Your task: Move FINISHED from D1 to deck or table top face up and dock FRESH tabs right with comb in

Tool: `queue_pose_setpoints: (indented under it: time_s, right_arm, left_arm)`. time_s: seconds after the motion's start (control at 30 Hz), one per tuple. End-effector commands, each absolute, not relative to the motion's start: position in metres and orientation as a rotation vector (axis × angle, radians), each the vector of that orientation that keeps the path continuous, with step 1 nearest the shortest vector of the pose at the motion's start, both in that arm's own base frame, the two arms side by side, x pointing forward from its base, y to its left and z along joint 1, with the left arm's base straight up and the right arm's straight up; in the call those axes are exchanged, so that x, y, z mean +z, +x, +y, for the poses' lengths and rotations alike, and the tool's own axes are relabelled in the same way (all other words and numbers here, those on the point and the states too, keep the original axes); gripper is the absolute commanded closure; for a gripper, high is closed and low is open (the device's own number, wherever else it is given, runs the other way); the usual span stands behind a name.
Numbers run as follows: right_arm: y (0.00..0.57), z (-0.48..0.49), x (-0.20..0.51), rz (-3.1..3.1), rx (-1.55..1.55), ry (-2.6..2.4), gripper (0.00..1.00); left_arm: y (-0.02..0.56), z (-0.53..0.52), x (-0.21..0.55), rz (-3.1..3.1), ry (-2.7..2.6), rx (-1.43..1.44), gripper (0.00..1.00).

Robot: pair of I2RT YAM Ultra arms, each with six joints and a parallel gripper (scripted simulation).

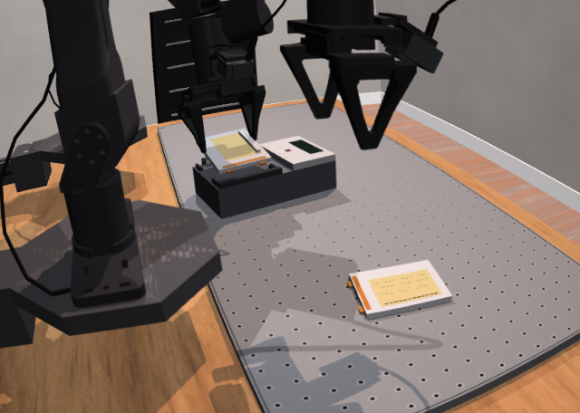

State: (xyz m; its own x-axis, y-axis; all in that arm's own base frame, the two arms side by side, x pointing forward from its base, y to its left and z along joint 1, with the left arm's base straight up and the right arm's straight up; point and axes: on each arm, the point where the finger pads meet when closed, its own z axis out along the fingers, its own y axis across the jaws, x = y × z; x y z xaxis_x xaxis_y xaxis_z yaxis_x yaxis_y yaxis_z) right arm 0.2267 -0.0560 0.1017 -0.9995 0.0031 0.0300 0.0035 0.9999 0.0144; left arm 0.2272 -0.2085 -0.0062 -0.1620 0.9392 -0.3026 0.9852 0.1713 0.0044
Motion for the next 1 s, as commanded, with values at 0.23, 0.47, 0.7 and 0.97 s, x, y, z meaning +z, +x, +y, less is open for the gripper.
queue_pose_setpoints:
  time_s: [0.23, 0.47, 0.7, 0.97]
  right_arm:
    - [0.2328, -0.0622, 0.1128, -3.140, 0.000, -0.019, 0.00]
    - [0.2328, -0.0622, 0.1128, -3.140, 0.000, -0.019, 0.00]
    - [0.2328, -0.0622, 0.1128, -3.140, 0.000, -0.019, 0.00]
    - [0.2328, -0.0622, 0.1128, -3.140, 0.000, -0.019, 0.00]
  left_arm:
    - [0.2358, -0.2155, 0.0029, 2.181, 1.840, -0.293, 1.00]
    - [0.2356, -0.2155, 0.0012, 2.181, 1.840, -0.293, 1.00]
    - [0.2356, -0.2155, 0.0012, 2.181, 1.840, -0.293, 1.00]
    - [0.2352, -0.2154, -0.0017, 2.184, 1.846, -0.294, 1.00]
